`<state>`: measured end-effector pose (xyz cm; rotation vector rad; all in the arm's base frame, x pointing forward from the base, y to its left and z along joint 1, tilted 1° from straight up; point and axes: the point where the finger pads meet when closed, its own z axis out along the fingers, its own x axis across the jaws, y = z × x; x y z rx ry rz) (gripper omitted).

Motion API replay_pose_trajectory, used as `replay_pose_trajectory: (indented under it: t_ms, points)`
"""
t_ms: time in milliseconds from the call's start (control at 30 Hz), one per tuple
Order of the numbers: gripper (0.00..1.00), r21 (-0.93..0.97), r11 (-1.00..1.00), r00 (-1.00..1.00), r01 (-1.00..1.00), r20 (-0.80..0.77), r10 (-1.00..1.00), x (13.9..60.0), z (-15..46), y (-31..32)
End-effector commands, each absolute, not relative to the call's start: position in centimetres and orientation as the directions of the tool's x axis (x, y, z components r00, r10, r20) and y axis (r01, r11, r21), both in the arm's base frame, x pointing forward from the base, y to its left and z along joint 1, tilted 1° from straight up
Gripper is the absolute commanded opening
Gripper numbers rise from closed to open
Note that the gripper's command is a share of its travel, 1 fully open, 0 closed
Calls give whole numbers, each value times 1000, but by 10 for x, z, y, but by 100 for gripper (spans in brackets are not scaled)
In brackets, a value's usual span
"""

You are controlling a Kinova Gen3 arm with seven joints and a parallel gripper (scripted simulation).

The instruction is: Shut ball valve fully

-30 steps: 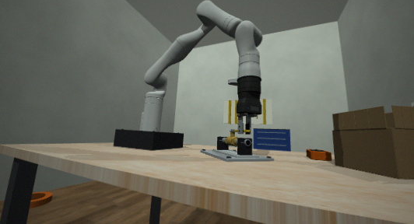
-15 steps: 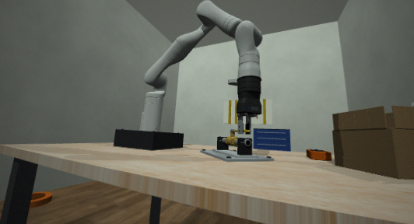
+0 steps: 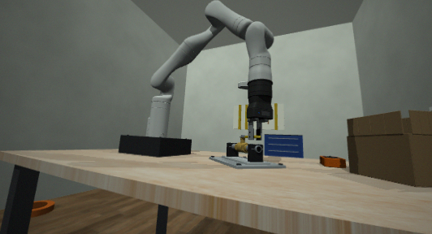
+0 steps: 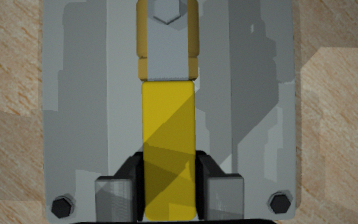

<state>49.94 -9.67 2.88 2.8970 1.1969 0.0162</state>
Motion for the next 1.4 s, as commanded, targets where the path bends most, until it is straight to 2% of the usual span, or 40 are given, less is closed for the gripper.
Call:
replay_pose_trajectory:
  t_ms: [0,667,1367]
  points:
    - [0,12,-708,708,706,8,706,500,30,-97]
    - [0,12,-709,709,705,8,705,500,30,-97]
    - [0,11,-794,794,608,10,608,493,30,-103]
